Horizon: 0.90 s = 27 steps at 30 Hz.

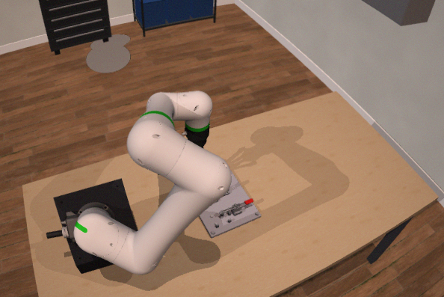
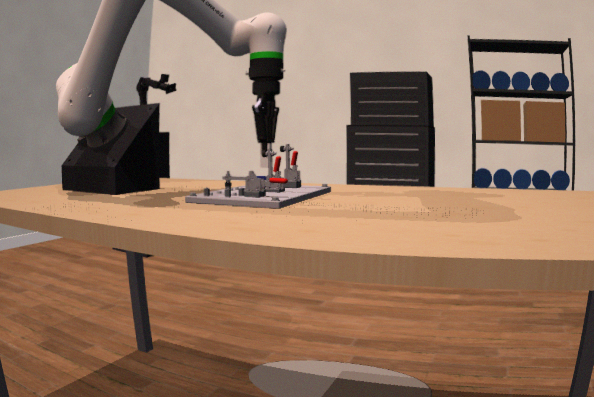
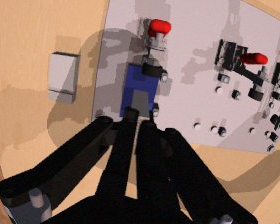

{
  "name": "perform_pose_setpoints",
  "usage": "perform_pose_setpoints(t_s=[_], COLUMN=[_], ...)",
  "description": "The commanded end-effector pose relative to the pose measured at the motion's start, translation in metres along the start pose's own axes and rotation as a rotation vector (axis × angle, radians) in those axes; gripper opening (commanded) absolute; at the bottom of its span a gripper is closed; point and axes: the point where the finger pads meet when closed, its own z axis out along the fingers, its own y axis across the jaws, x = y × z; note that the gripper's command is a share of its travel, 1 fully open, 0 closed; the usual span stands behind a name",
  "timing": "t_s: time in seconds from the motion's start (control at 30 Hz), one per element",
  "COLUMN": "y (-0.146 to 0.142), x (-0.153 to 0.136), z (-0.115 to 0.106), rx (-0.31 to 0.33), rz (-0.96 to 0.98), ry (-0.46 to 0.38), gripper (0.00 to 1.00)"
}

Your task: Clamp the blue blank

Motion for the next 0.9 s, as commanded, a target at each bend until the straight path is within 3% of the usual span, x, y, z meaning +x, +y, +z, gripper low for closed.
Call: perform_pose_setpoints(t_s=[0.0, 0.47, 0.87], y=[0.000, 0.000, 0.000], x=[0.000, -0.018, -0.067], z=[0.002, 0.003, 0.003], rx=[0.000, 0.000, 0.000], rz=[0.000, 0.000, 0.000], ry=[0.001, 0.001, 0.000], gripper=[0.00, 0.00, 0.00])
